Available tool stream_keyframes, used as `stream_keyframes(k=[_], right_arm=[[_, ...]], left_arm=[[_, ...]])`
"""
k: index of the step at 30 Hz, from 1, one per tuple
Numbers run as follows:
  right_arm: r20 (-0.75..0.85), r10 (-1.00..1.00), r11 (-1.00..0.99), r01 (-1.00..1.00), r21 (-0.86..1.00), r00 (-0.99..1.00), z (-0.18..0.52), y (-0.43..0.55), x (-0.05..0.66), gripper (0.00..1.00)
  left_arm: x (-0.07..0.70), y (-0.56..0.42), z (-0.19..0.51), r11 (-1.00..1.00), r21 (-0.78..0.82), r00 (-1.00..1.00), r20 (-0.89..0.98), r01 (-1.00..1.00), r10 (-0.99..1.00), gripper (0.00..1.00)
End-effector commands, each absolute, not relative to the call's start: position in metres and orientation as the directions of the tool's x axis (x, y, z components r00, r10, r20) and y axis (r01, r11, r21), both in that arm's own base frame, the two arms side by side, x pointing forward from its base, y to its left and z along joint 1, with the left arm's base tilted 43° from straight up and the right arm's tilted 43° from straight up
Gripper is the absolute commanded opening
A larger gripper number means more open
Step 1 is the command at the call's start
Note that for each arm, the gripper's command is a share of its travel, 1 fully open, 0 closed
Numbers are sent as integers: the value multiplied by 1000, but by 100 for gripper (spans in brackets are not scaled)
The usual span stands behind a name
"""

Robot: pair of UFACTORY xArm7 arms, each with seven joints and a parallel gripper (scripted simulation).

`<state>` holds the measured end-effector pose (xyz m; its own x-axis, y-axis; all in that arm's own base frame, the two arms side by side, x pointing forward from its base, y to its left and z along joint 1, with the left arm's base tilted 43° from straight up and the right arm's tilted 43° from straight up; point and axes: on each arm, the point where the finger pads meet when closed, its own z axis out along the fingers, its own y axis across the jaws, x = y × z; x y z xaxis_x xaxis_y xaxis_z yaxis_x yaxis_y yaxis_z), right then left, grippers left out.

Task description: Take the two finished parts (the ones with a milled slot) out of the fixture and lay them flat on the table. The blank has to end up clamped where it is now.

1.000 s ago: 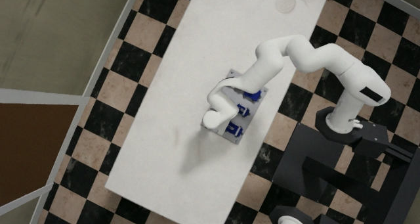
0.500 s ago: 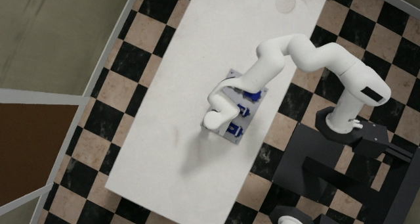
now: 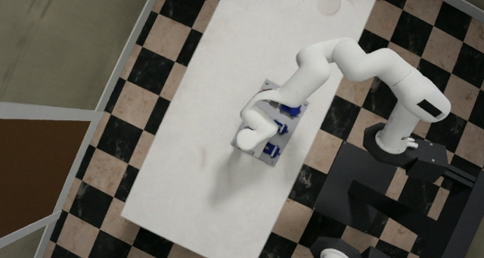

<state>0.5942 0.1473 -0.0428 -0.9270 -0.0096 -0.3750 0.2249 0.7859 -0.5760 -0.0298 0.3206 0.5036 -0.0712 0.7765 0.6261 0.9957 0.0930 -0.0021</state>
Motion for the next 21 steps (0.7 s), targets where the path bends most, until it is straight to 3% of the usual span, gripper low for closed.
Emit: stream_keyframes(k=[1,21], right_arm=[[-377,-12,789,223,-572,-926,-41,153,590,0],[-377,-12,789,223,-572,-926,-41,156,577,0]], left_arm=[[-30,320,505,94,0,-73,629,996,774,100],[-30,320,505,94,0,-73,629,996,774,100]])
